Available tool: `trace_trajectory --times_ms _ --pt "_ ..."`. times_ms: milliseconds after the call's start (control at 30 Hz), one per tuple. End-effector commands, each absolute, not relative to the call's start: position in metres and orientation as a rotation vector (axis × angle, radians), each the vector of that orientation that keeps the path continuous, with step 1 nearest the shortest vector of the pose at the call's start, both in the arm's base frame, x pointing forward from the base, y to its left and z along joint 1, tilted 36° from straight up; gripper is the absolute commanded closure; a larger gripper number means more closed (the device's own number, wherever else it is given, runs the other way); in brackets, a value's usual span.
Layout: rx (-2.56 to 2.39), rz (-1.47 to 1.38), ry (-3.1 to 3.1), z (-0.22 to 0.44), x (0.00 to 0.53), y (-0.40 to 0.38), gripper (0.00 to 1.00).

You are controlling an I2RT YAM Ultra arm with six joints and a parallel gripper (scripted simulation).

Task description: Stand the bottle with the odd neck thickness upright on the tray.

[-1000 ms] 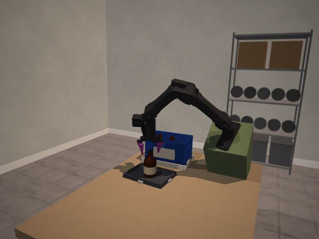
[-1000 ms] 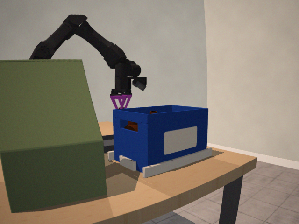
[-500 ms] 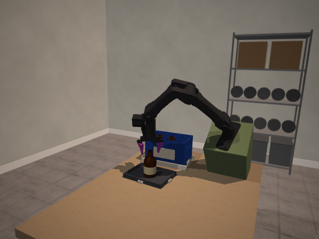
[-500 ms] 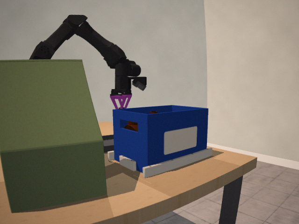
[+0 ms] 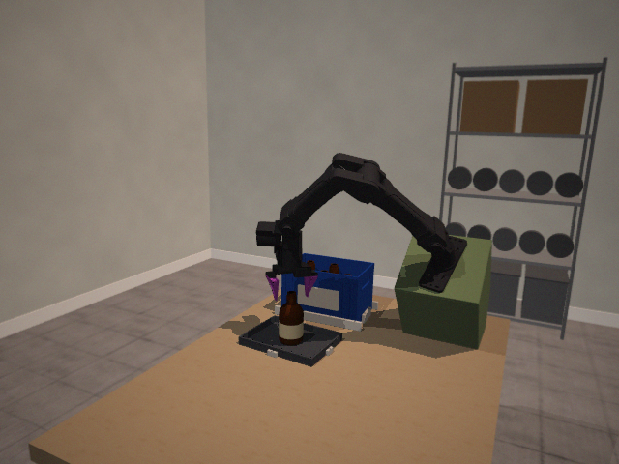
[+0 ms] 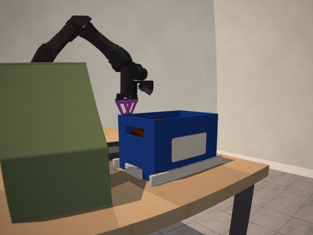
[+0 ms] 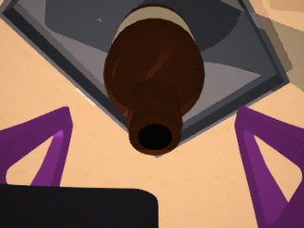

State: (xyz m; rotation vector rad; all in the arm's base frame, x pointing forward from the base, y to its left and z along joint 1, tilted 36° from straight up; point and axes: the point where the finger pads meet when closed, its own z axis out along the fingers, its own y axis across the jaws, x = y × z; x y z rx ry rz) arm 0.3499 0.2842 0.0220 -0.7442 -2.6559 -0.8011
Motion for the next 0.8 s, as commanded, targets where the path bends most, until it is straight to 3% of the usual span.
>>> trace_trajectory --times_ms 0,767 --pt "-0.775 -0.823 -2.67 0.034 0.358 0.277 0.0" --pt "-0.756 -0.847 -2.679 0.064 0.364 0.262 0.0"
